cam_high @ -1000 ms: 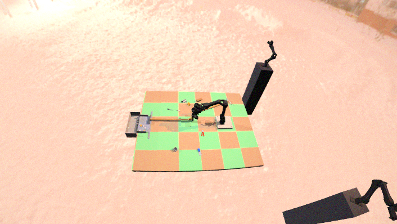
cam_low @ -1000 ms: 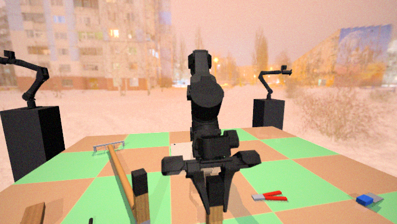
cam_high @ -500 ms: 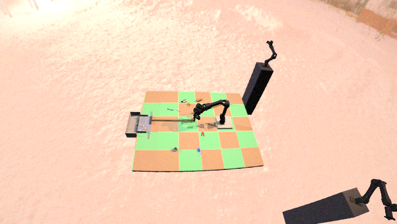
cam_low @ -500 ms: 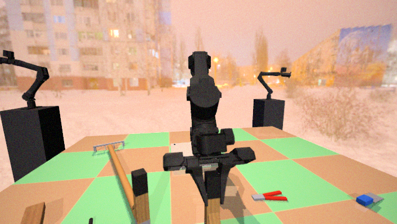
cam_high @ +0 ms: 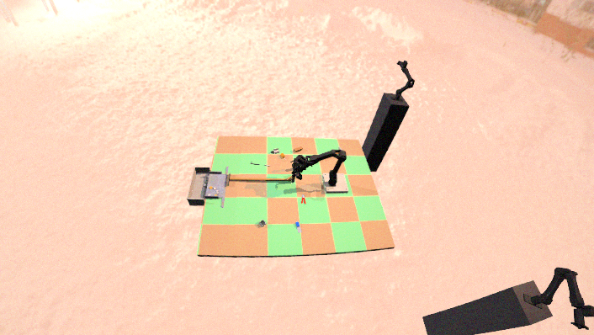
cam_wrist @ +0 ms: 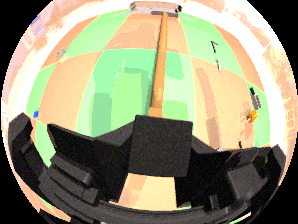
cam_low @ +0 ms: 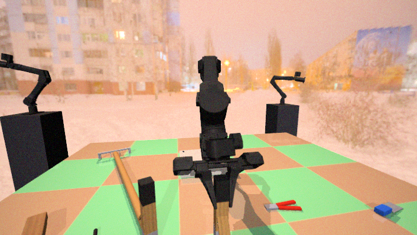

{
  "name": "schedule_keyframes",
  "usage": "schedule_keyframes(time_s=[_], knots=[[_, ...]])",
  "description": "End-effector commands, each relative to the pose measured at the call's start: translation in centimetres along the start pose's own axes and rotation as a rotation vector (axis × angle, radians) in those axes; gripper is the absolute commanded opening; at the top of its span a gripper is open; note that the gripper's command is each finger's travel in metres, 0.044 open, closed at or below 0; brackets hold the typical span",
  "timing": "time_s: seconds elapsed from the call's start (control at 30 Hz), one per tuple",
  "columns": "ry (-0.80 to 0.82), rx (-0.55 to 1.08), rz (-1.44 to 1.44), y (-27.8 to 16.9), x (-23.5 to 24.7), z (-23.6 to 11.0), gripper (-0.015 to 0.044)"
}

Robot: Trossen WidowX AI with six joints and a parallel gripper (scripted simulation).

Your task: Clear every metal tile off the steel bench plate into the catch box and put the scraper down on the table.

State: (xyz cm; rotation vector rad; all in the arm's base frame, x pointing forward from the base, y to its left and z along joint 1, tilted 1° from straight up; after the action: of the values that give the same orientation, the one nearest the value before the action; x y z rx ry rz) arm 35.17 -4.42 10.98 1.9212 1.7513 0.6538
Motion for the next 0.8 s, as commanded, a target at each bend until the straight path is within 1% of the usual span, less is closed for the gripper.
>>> schedule_keyframes(time_s=[0.0, 0.13, 0.17, 0.53, 0.67, 0.7, 0.77], knots=[[0.007, -0.02, -0.005, -0.2, 0.1, -0.6, 0.0], [0.007, -0.02, -0.005, -0.8, 0.1, -0.9, 0.0], [0.0, -0.002, 0.0, -0.7, 0.0, -0.3, 0.0026], [0.0, -0.002, 0.0, -0.7, 0.0, -0.3, 0.0315], [0.0, -0.001, 0.0, -0.7, 0.0, -0.9, 0.042], [0.0, -0.001, 0.0, -0.6, 0.0, -1.2, 0.044], [0.0, -0.001, 0.0, -0.6, 0.0, -1.7, 0.044]])
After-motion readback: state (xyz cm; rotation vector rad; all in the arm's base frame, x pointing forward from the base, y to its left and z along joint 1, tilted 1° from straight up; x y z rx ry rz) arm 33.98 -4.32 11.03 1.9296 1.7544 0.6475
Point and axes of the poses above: the point midway between the two fingers, 35 mm back from their tips, its own z axis out along the fingers, its own x axis across the jaws, y = z × x, the point moved 1 cm from there along -z, back along the fingers, and after that the axes turned 5 degrees about z, right-handed, at the moved point
